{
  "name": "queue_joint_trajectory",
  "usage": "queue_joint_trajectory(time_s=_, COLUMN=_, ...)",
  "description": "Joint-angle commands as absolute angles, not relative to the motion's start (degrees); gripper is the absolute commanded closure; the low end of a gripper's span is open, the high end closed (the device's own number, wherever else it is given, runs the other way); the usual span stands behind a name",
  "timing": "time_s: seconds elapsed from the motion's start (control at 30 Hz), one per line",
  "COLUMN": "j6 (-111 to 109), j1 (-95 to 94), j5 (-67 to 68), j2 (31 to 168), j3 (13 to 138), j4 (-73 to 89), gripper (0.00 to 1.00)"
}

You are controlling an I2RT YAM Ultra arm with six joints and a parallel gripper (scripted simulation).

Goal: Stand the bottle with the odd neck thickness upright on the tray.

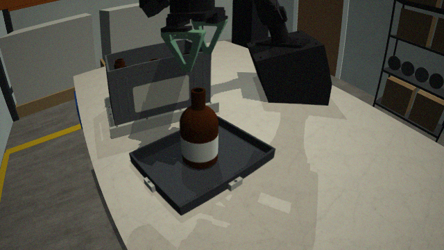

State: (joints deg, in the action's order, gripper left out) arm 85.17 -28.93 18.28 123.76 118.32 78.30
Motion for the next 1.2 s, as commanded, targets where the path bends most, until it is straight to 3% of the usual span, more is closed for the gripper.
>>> queue_joint_trajectory(time_s=0.0, j6=85.5, j1=-30.2, j5=19.2, j2=121.5, j3=120.7, j4=79.1, gripper=0.00)
queue_joint_trajectory(time_s=0.07, j6=85.5, j1=-30.2, j5=19.2, j2=121.5, j3=120.7, j4=79.1, gripper=0.00)
queue_joint_trajectory(time_s=0.1, j6=85.4, j1=-30.2, j5=19.2, j2=121.5, j3=120.7, j4=79.1, gripper=1.00)
queue_joint_trajectory(time_s=1.17, j6=85.4, j1=-30.2, j5=19.2, j2=121.5, j3=120.7, j4=79.1, gripper=1.00)
